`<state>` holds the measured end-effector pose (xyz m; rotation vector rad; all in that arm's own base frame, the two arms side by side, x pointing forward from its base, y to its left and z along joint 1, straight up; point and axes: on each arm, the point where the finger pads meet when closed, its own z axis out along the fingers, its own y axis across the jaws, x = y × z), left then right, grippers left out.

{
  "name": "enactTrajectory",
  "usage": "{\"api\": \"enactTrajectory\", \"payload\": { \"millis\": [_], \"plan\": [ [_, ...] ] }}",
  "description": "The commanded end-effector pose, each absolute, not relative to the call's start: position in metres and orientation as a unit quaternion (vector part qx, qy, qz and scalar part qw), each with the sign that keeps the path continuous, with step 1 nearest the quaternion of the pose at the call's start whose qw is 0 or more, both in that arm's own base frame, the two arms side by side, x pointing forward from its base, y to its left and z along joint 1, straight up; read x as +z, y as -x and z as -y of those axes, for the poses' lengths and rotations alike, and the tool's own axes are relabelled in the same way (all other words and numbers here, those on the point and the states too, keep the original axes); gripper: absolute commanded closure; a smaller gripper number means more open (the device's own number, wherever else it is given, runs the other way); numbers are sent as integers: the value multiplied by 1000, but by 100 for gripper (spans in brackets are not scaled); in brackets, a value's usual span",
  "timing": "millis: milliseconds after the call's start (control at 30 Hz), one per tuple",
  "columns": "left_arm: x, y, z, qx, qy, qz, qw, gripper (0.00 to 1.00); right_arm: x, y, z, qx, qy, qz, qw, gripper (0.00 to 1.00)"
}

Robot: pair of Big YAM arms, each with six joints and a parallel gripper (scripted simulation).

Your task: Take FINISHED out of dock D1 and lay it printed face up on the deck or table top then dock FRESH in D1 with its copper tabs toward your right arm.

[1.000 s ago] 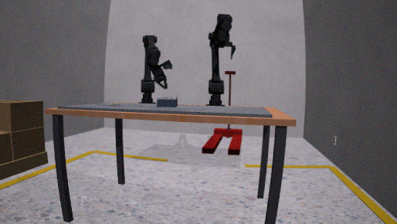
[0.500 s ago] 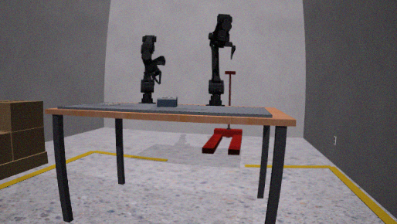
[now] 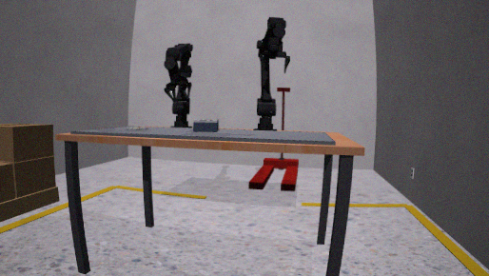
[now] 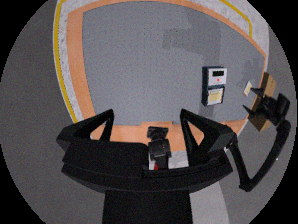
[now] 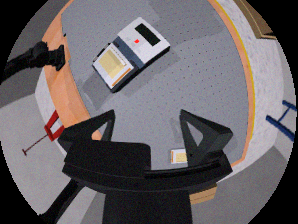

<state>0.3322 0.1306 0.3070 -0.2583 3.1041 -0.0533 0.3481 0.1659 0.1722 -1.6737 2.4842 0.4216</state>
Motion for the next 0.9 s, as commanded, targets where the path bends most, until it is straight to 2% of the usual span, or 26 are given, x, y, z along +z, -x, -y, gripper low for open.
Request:
{"api": "enactTrajectory", "payload": {
  "millis": [0,867],
  "plan": [
    [329,-341,-133,-13,76,-996,35,0,200,-368,-155,126,494,-858,68,2],
    [329,-341,-133,-13,76,-996,35,0,244,-382,-56,60,241,-968,16,2]
  ]
}}
